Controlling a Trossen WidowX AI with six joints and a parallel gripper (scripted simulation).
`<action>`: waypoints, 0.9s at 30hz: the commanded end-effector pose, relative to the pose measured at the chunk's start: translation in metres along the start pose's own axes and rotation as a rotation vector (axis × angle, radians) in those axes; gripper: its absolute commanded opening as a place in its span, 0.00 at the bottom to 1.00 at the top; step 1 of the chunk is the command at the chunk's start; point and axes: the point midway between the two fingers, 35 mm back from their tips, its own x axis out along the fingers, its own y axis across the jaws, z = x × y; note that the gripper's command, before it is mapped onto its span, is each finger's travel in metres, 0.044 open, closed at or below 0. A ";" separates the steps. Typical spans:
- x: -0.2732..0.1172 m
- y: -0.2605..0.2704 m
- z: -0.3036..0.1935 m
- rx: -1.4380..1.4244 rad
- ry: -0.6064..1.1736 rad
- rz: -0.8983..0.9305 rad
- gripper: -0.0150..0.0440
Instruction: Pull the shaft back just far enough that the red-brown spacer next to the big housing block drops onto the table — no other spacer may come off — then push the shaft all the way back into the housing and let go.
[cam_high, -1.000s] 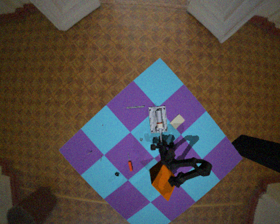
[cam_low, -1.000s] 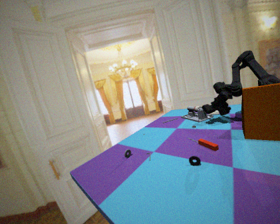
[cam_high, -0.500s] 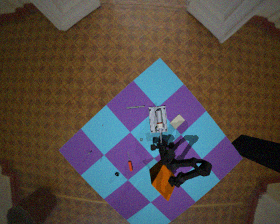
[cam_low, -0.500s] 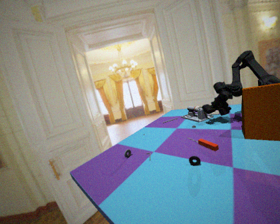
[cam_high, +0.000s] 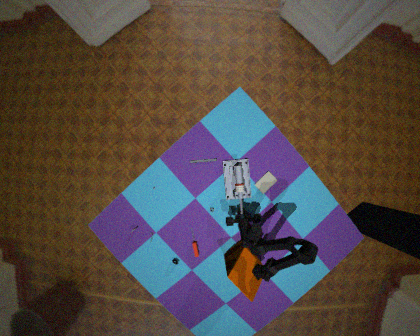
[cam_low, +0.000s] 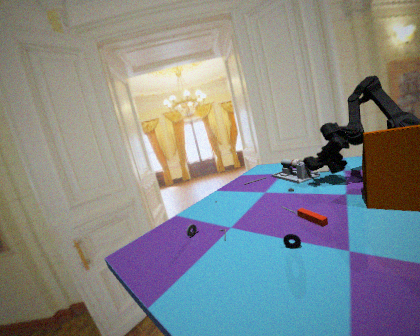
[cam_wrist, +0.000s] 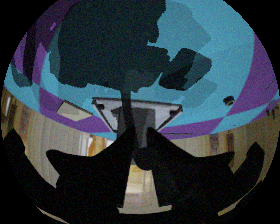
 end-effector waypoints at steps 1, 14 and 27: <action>-0.001 0.000 0.002 -0.001 -0.004 0.001 0.25; -0.002 0.000 0.003 -0.001 -0.004 0.001 0.25; -0.003 0.000 0.004 -0.001 -0.004 0.001 0.25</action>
